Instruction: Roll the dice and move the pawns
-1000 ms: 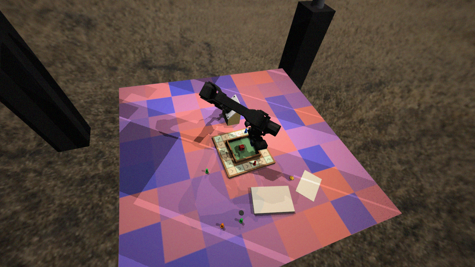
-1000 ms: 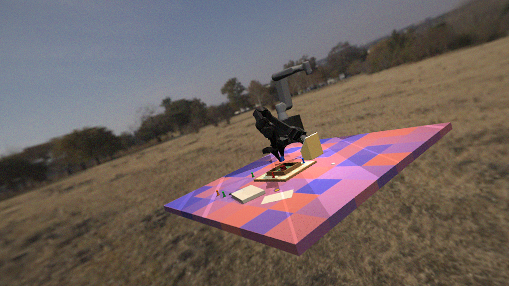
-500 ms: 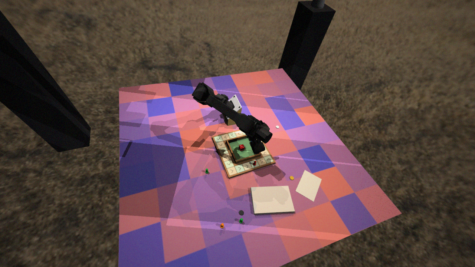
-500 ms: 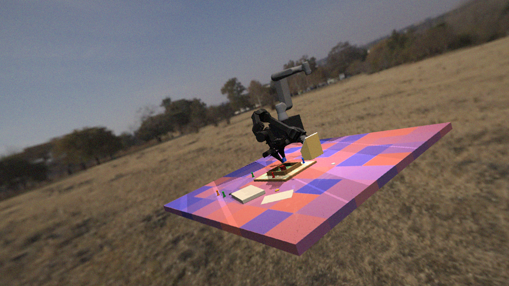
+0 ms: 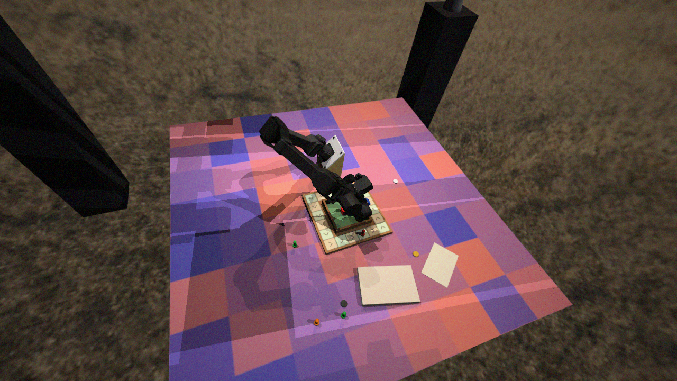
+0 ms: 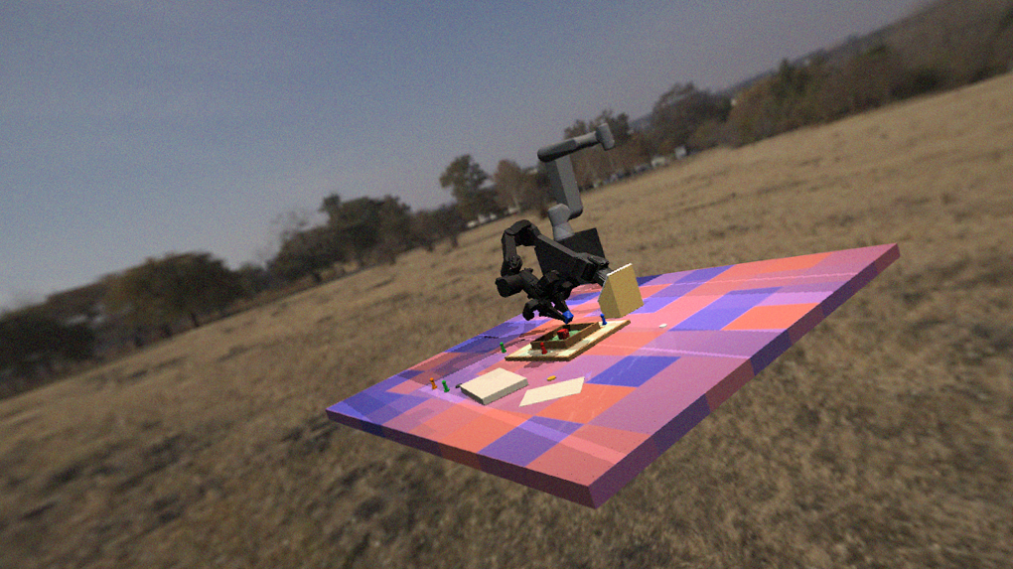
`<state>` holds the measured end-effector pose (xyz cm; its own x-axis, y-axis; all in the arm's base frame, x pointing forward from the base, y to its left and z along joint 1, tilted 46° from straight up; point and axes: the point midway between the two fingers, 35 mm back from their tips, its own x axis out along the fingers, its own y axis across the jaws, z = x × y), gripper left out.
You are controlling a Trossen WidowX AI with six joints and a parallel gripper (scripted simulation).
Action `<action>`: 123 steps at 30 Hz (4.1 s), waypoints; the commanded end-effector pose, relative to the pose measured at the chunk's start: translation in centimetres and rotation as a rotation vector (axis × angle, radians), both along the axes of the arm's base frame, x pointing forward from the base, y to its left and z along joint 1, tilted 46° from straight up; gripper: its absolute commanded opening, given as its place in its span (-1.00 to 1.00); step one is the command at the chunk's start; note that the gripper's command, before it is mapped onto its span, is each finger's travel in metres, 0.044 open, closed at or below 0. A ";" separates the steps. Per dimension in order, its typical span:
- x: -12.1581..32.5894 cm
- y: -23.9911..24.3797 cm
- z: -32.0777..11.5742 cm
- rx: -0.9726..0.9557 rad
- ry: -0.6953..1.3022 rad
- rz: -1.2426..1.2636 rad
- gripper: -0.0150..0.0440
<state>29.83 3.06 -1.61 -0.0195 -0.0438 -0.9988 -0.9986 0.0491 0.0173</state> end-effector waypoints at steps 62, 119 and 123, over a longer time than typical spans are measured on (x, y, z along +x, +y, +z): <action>0.9 1.9 2.5 -0.749 -0.006 0.020 1.00; 9.0 -3.5 -0.7 -0.622 -0.634 -1.387 0.19; 9.0 -3.9 -1.2 -0.622 -0.635 -1.388 0.19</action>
